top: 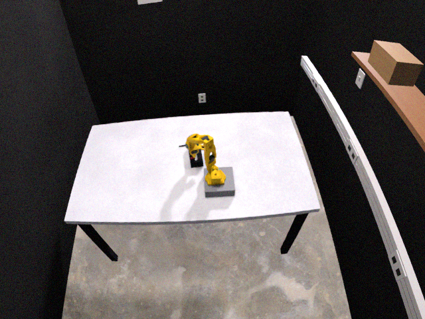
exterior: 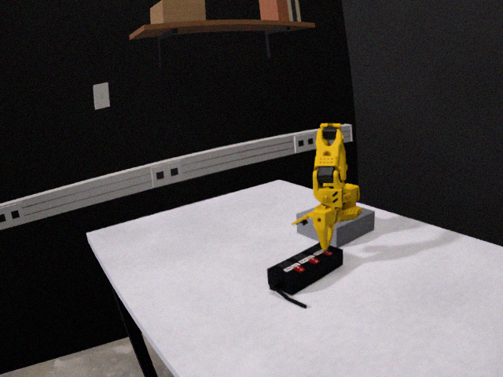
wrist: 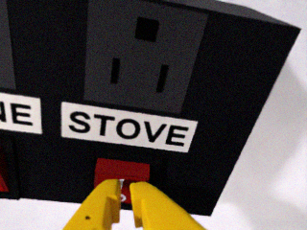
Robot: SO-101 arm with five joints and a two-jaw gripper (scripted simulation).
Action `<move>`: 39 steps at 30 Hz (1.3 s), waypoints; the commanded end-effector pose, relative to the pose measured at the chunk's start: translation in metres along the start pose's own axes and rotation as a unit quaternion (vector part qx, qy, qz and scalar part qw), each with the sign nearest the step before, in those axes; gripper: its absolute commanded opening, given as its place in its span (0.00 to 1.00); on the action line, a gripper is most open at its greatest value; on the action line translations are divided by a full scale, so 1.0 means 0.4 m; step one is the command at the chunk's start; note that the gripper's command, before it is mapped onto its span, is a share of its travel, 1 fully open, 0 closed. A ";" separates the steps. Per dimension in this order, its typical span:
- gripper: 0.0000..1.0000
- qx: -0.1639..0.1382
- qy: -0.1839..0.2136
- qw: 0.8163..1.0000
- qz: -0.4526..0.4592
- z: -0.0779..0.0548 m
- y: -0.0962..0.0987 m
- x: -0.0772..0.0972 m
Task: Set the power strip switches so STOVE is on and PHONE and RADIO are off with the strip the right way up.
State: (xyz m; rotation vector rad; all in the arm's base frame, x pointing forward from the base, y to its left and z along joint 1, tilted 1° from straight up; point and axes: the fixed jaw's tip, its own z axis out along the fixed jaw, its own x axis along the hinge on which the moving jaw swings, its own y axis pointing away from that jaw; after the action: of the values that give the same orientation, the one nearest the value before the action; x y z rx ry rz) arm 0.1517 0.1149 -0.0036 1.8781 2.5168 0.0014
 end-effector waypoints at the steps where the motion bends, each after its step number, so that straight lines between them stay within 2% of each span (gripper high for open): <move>1: 0.00 0.006 -0.002 1.000 -0.008 0.007 -0.009 0.002; 20: 0.00 0.006 -0.002 1.000 -0.008 0.001 -0.005 0.003; 30: 0.00 0.006 -0.002 1.000 -0.008 0.024 -0.010 0.002; 39: 0.00 0.006 -0.002 1.000 -0.008 0.027 -0.011 0.001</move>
State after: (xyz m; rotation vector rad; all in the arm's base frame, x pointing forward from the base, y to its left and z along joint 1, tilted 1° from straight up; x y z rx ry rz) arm 0.1540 0.1177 -0.0068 1.8709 2.5142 0.0459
